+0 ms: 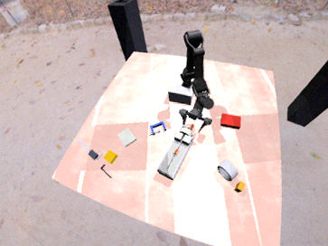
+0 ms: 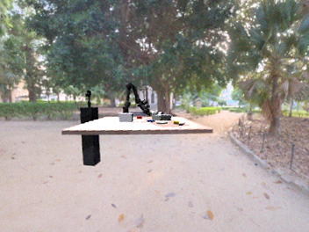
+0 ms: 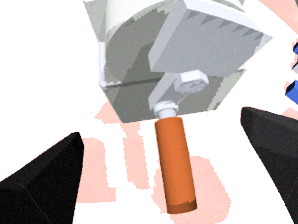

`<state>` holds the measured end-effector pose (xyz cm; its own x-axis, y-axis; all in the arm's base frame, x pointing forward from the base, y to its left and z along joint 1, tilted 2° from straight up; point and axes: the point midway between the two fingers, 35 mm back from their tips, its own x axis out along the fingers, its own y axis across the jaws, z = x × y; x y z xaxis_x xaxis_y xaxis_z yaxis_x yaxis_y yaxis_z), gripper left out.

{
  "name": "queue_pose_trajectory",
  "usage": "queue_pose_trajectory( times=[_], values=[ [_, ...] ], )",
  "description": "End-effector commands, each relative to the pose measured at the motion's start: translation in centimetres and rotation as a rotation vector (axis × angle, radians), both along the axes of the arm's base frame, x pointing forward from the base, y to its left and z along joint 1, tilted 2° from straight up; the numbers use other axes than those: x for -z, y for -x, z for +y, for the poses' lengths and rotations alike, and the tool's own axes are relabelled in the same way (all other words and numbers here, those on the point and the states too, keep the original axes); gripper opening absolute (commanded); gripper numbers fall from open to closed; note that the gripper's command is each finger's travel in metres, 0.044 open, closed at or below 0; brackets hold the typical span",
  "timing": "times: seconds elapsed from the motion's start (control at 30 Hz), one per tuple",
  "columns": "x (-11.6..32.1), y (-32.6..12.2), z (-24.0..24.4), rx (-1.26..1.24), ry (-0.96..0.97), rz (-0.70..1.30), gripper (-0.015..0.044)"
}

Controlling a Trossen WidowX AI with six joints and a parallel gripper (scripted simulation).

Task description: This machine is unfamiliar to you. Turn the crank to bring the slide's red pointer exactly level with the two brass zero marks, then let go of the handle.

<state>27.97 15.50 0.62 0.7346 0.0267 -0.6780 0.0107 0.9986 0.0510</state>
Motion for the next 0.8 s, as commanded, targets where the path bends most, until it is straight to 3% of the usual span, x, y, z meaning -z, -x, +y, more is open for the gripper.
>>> queue_pose_trajectory(
  times=[0.0,0.57,0.77],
  values=[
    [0.6,0.1,-0.1,0.004,0.002,0.001,0.044],
    [3.0,0.2,-0.2,0.004,0.003,0.001,0.044],
    [3.0,0.2,-0.2,0.004,0.003,0.001,0.0282]
  ],
)
